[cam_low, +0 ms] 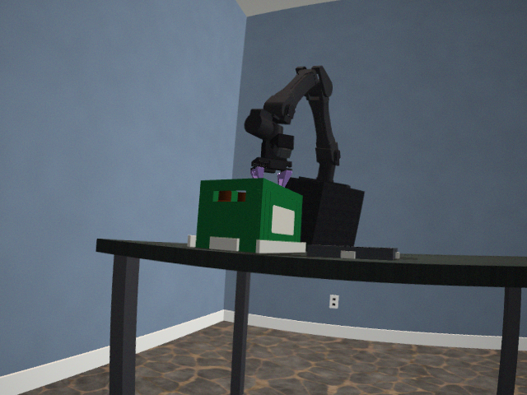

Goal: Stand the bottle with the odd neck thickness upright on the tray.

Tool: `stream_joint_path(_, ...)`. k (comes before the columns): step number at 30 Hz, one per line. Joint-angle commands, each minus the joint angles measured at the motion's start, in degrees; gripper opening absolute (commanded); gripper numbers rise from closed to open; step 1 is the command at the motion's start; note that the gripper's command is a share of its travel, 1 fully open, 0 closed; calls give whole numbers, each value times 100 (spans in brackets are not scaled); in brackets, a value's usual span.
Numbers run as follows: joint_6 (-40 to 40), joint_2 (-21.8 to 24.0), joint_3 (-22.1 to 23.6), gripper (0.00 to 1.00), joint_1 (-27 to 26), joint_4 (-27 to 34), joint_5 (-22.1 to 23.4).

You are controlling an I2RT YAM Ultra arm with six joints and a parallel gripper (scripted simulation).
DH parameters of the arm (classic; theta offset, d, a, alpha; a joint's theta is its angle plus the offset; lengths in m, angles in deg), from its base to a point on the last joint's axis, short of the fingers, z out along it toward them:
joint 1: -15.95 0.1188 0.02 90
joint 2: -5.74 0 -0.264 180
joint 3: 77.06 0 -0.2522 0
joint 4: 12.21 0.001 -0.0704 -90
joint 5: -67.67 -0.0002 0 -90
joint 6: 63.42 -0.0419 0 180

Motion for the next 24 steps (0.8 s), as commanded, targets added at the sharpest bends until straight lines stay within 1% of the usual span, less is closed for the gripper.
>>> stream_joint_path(1,-52,-73,130,61,26,-176,2)
stream_joint_path(4,-53,-80,131,61,32,-185,1)
stream_joint_path(5,-50,107,121,61,10,-196,4)
stream_joint_path(13,-57,-44,126,61,25,-234,3)
stream_joint_path(24,-56,-59,130,61,27,-237,2)
